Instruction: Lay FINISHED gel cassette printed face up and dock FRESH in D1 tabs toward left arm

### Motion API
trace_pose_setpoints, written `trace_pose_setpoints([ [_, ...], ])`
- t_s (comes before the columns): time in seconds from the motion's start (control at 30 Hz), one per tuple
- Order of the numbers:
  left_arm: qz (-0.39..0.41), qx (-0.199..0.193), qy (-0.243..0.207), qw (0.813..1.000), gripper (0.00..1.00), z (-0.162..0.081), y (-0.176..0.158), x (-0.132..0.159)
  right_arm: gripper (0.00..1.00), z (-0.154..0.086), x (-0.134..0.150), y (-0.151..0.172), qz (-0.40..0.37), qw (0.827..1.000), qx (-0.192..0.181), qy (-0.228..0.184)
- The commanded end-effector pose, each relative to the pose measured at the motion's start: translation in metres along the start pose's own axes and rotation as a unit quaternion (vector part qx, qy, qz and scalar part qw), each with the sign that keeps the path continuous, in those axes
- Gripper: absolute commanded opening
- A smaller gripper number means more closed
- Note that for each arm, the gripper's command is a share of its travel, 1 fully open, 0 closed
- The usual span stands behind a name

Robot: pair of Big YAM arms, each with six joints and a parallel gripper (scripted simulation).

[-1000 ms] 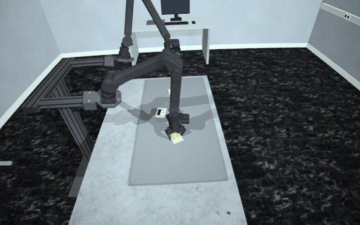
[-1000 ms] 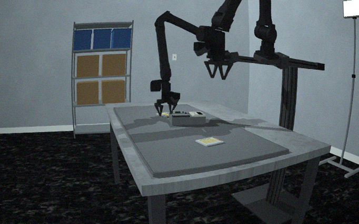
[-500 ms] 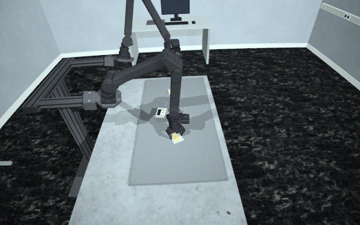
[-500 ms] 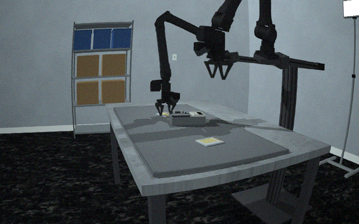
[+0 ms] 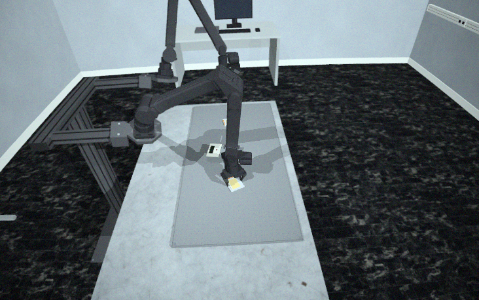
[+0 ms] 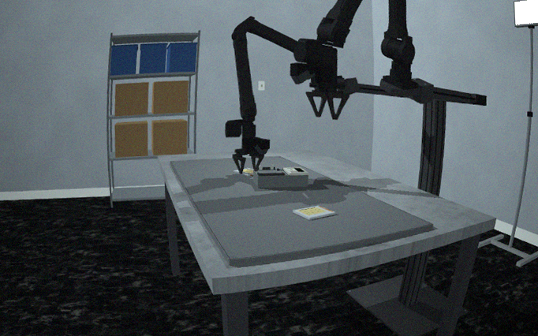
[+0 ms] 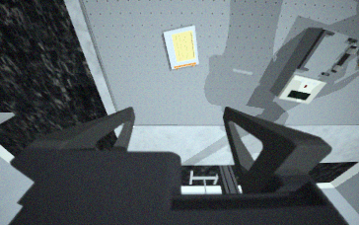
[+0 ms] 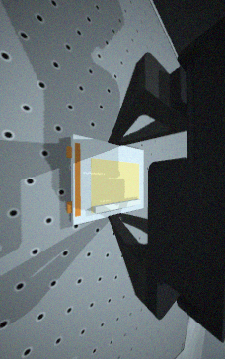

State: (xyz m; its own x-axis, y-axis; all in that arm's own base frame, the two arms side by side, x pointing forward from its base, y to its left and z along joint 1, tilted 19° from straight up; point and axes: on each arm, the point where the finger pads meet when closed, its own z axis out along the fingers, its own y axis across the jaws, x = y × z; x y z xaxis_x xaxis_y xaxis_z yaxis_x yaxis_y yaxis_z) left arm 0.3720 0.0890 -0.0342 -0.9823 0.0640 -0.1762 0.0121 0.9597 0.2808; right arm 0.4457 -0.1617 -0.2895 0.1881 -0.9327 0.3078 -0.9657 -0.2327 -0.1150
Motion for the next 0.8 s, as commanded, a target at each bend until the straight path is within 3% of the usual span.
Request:
trace_pose_setpoints([
  [0.0,0.002,-0.001,-0.005,1.0,1.0,-0.008,-0.003,-0.002,0.0,-0.006,0.001,-0.002,-0.004,1.0,-0.001,-0.001],
  [0.77,0.002,-0.001,-0.005,1.0,1.0,-0.008,-0.003,-0.002,0.0,-0.031,0.0,-0.001,-0.004,1.0,-0.001,-0.001],
])
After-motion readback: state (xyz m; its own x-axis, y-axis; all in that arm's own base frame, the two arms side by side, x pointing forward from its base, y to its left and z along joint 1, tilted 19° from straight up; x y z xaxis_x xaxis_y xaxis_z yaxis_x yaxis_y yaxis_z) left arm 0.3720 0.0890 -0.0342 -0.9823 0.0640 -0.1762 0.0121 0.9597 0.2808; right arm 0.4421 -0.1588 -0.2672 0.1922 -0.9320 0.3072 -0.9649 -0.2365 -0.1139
